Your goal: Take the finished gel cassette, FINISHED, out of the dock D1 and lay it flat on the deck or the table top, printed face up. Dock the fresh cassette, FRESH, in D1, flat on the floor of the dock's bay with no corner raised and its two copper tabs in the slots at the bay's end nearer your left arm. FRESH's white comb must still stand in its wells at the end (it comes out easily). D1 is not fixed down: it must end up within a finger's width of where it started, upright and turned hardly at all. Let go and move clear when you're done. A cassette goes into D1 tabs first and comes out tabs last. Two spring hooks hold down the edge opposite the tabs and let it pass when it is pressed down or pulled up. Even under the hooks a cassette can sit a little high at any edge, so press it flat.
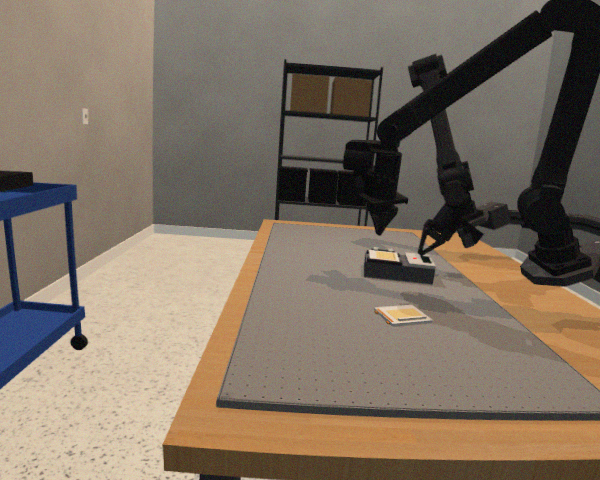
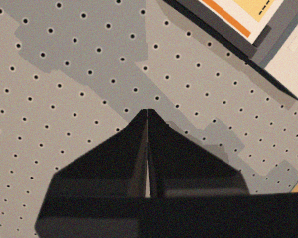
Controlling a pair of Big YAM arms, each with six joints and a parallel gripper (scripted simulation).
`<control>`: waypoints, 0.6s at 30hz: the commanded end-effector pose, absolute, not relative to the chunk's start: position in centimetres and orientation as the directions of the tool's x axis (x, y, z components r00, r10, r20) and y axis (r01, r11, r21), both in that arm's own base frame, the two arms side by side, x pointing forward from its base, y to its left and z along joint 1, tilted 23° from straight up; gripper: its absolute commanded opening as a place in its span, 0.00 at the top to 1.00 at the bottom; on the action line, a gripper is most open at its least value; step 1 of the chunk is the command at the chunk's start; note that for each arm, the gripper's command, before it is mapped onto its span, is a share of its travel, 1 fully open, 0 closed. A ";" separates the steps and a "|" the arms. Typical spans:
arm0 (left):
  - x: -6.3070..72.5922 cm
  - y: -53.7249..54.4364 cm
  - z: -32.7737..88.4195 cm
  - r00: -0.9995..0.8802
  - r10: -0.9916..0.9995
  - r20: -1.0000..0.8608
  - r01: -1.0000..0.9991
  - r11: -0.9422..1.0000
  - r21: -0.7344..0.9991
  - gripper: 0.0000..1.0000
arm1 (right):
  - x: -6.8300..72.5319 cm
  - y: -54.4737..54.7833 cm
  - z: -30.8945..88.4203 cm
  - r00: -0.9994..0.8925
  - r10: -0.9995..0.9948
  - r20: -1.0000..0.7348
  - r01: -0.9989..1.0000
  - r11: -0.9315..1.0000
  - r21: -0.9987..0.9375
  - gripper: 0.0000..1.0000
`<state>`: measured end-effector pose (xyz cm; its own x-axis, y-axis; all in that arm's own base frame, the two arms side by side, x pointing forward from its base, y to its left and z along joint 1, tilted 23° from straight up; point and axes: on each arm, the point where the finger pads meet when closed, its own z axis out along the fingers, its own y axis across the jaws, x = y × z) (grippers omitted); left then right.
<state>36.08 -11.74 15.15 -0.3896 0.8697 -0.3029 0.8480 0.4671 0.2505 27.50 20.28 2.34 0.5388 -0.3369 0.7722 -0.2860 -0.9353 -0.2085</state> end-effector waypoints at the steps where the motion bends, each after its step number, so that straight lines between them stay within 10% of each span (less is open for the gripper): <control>1: 35.9 -11.3 16.0 -0.360 0.878 -0.314 0.851 0.447 0.276 1.00 | 25.6 17.1 -2.8 0.624 -0.265 0.736 -0.304 -0.949 -0.084 1.00; 18: 35.5 -11.3 16.9 -0.360 0.878 -0.314 0.851 0.447 0.276 1.00 | 25.6 17.1 -2.8 0.624 -0.265 0.736 -0.304 -0.949 -0.084 1.00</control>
<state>35.46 -11.59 15.91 -0.3671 0.8796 -0.3027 0.8555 0.4470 0.2613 27.50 20.28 2.34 0.5388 -0.3369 0.7722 -0.2860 -0.9353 -0.2085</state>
